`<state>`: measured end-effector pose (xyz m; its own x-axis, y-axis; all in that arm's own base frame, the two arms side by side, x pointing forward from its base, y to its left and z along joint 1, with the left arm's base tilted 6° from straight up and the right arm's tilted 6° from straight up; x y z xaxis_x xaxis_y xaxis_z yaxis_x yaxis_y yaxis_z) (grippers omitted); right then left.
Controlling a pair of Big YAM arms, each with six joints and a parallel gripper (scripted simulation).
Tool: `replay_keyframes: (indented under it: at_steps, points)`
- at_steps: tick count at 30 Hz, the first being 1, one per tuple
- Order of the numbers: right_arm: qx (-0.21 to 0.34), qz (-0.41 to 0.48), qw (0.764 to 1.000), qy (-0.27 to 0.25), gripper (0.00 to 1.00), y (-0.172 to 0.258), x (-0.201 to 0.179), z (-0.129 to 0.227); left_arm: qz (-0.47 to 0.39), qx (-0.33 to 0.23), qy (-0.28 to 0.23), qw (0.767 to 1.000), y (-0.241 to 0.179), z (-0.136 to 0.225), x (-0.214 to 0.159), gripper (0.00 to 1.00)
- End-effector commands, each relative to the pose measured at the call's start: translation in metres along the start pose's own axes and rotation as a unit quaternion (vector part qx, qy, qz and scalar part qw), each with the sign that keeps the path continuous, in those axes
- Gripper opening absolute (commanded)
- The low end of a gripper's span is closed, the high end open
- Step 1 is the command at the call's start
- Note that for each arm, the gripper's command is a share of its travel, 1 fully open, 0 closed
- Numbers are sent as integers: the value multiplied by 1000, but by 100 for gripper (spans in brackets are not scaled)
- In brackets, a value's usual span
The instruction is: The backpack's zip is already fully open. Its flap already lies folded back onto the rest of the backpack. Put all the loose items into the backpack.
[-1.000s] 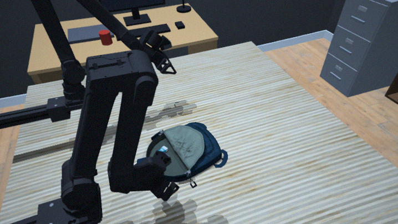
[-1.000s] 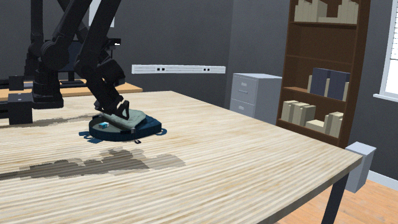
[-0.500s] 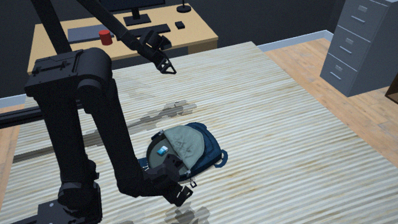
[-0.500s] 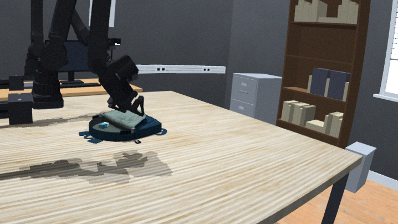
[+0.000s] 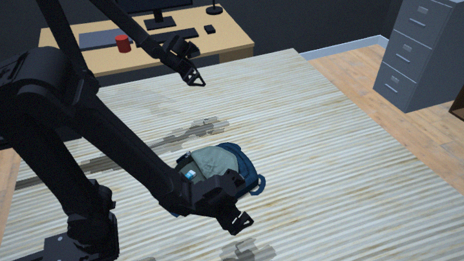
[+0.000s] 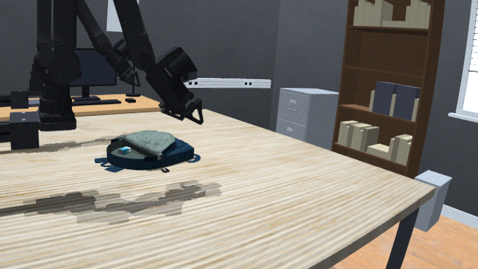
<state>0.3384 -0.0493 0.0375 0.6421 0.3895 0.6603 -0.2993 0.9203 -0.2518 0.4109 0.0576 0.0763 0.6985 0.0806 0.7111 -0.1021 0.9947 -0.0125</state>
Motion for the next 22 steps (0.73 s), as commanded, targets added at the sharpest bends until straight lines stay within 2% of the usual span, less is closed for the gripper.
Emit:
replay_keyframes:
  at_steps: [1, 2, 8, 22]
  points:
    - [-37, -55, 998, -11, 90, -35, 57, -12, -2, -1, -17, 1000, -1, 0, 15, 90]
    - [-38, -63, 997, 2, 90, -36, 54, -19, -2, -1, -17, 1000, -1, 0, 15, 90]
    - [-66, -93, 993, 3, 90, -56, 80, -24, -2, -1, -17, 1000, -1, 0, 15, 90]
    - [-67, -93, 993, 3, 90, -57, 83, -26, -2, -1, -17, 1000, -1, 0, 15, 90]
Point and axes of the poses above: on each arm, the point where the finger pads meet when closed, its own z axis back along the fingers, its own y axis across the jaws, x = y × z, the point moved 7 cm from there along z, back along the fingers, and after that the axes turned 8 degrees about z, right-handed, at the moved point
